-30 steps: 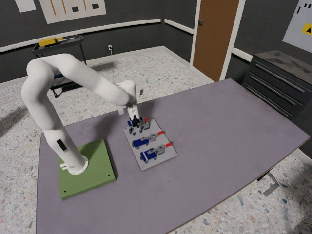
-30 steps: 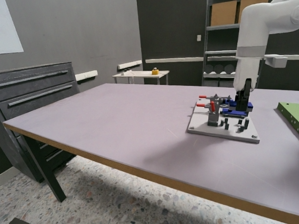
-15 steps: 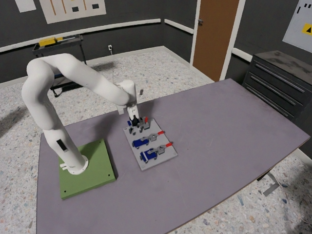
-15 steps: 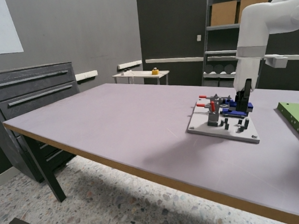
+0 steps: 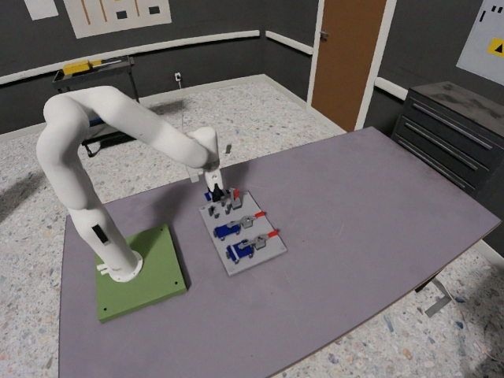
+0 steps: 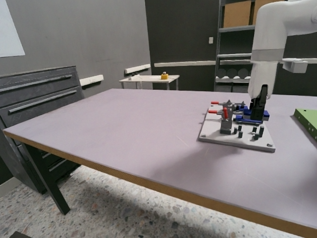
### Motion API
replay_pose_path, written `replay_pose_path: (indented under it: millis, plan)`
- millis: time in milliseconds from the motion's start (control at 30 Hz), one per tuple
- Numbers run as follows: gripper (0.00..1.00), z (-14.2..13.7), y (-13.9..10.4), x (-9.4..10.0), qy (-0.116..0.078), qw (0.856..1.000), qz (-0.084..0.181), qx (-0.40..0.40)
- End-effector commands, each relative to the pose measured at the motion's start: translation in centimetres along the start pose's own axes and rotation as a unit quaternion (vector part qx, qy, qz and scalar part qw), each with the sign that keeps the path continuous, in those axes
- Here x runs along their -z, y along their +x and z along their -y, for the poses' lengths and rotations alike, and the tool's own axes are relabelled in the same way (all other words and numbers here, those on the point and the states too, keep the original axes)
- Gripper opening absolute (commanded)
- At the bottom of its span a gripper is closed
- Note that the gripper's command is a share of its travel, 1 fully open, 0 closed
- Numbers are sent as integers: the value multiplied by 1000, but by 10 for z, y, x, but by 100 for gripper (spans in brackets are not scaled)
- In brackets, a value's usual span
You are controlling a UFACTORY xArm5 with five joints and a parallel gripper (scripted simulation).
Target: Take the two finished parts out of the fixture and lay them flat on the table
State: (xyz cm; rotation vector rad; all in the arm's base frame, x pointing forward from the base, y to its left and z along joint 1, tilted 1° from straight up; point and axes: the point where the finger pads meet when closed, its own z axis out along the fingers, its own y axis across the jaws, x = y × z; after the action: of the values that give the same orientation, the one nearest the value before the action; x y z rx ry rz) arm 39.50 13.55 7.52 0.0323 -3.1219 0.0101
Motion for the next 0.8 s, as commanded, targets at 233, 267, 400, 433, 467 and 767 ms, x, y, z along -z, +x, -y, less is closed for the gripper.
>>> replay_pose_path:
  millis: [233, 267, 400, 433, 467, 767]
  plan:
    - [0, -20, -2, 2, 0, 1000, 2, 0]
    - [0, -22, -2, 2, 0, 1000, 2, 0]
    - [0, -29, -2, 2, 0, 1000, 2, 0]
    - [0, -29, -2, 2, 0, 1000, 2, 0]
    - [0, -31, -2, 2, 0, 1000, 2, 0]
    - [0, -53, -2, 2, 0, 1000, 3, 0]
